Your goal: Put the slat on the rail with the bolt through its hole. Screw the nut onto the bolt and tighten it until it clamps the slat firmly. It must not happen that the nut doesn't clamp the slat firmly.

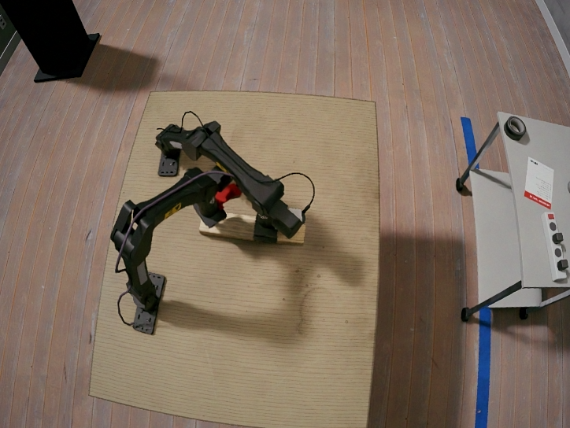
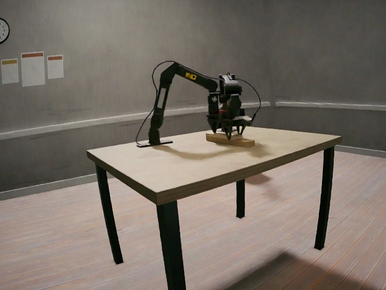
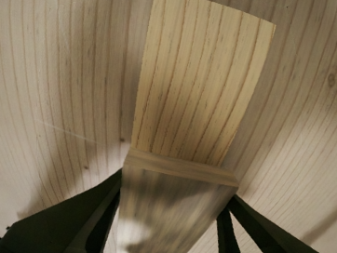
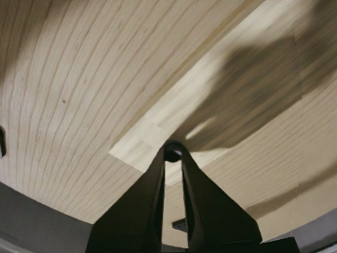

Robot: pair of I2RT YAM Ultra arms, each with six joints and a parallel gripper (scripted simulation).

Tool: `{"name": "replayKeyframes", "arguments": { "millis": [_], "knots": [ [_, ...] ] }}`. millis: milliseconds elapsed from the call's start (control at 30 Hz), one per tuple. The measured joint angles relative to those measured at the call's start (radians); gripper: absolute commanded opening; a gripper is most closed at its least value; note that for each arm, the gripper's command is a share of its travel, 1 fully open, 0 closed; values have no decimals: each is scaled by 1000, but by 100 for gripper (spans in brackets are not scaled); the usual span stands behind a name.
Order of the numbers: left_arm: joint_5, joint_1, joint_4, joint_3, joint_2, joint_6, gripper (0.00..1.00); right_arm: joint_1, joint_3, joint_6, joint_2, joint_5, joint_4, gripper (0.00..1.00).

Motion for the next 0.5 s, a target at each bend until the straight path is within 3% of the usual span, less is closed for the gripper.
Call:
{"name": "replayKeyframes", "arguments": {
  "millis": [500],
  "knots": [
    [0, 0, 0, 0, 0, 0, 72, -2, 0, 532, 1, -6, 0, 12]
  ]
}}
